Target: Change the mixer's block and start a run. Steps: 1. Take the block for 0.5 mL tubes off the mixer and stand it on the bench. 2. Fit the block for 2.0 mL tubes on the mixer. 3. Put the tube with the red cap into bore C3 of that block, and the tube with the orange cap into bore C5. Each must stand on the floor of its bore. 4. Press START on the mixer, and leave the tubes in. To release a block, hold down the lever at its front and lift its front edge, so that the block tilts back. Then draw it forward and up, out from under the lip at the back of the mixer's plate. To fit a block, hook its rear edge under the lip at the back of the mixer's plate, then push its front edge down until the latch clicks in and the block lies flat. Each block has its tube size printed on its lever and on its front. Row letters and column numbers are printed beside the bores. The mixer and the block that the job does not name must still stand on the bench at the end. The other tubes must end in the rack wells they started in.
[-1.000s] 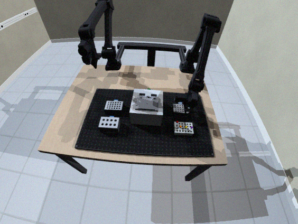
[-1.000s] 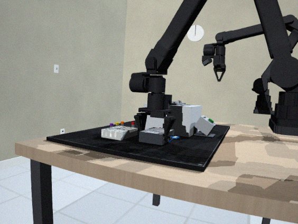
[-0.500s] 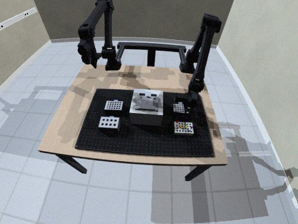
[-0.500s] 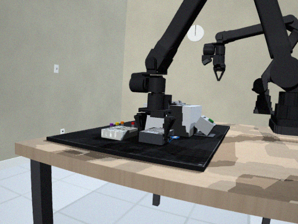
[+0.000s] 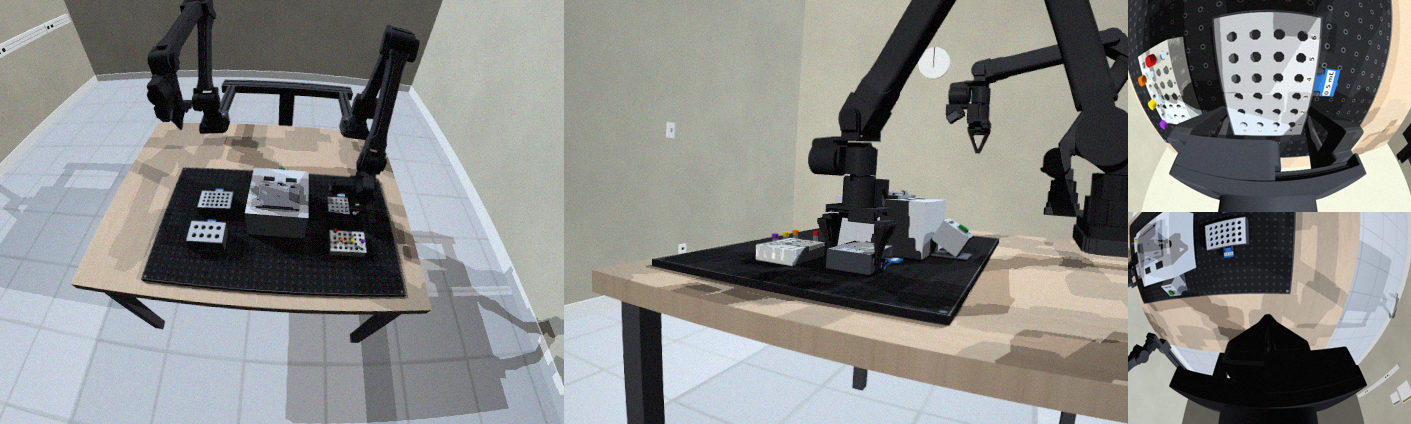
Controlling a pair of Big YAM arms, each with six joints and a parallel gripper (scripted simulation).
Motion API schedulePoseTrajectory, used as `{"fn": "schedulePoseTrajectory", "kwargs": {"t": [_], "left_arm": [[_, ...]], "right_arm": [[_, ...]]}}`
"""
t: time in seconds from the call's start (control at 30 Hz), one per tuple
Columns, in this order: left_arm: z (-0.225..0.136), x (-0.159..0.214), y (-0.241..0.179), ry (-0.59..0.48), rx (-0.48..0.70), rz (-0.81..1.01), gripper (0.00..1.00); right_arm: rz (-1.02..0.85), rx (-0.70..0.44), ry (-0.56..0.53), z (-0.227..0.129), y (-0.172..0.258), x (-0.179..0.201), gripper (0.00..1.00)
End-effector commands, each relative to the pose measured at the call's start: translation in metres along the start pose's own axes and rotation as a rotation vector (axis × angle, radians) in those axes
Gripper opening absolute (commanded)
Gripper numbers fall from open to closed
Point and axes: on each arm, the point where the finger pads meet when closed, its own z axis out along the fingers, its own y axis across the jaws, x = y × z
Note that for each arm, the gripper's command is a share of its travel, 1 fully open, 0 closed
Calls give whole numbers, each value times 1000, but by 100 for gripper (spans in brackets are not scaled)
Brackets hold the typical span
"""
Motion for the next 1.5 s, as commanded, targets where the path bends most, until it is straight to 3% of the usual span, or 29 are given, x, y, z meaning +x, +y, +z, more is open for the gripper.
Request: {"fn": "schedulePoseTrajectory", "kwargs": {"t": [0.0, 1.3, 1.33, 1.47], "left_arm": [[-18, -11, 38, -15, -83, 10, 0], [-9, -12, 35, -13, -72, 20, 0], [-9, -12, 35, -13, -72, 20, 100], [-9, -12, 35, -13, -72, 20, 100]], "right_arm": [[-4, -1, -15, -1, 4, -3, 0], [1, 4, -97, -30, 1, -27, 0], [1, 4, -98, -31, 1, -27, 0], [2, 4, -103, -32, 1, -28, 0]]}}
